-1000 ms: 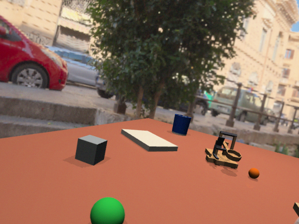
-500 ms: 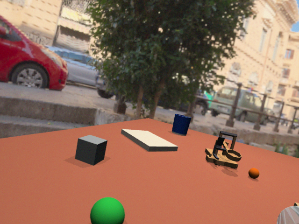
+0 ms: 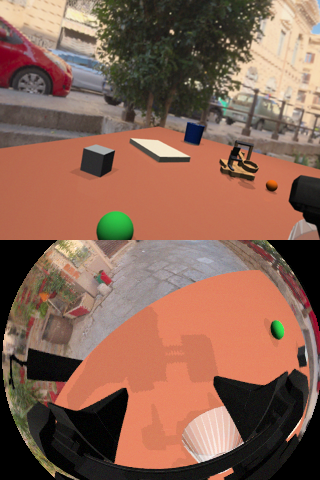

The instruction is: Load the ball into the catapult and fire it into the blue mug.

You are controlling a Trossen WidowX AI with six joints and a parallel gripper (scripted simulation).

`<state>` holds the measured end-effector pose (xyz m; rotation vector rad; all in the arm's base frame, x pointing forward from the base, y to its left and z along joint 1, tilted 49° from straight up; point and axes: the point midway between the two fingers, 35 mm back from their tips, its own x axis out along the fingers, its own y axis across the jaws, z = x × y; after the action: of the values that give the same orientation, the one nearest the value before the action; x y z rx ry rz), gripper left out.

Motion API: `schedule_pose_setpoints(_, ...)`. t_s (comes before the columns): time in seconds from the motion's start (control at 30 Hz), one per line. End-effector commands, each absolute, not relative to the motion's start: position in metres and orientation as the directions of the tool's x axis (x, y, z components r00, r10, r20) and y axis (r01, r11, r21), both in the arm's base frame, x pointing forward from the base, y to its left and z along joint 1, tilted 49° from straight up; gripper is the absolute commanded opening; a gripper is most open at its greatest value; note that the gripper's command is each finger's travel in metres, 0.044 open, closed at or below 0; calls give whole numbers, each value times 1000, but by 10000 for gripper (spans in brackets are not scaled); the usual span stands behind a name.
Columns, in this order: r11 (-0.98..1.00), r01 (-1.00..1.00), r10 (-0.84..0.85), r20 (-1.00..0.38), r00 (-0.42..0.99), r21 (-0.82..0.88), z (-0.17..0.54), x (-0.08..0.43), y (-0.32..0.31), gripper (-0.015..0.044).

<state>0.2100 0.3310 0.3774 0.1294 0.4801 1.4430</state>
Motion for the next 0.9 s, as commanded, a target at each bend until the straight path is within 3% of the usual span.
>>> schedule_pose_setpoints(0.0,208,-896,962,-248,115,392,373,231,318,440)
schedule_pose_setpoints(0.3,371,-781,914,-345,212,503,337,285,293,440)
schedule_pose_setpoints(0.87,651,-366,759,-553,344,665,244,383,206,440)
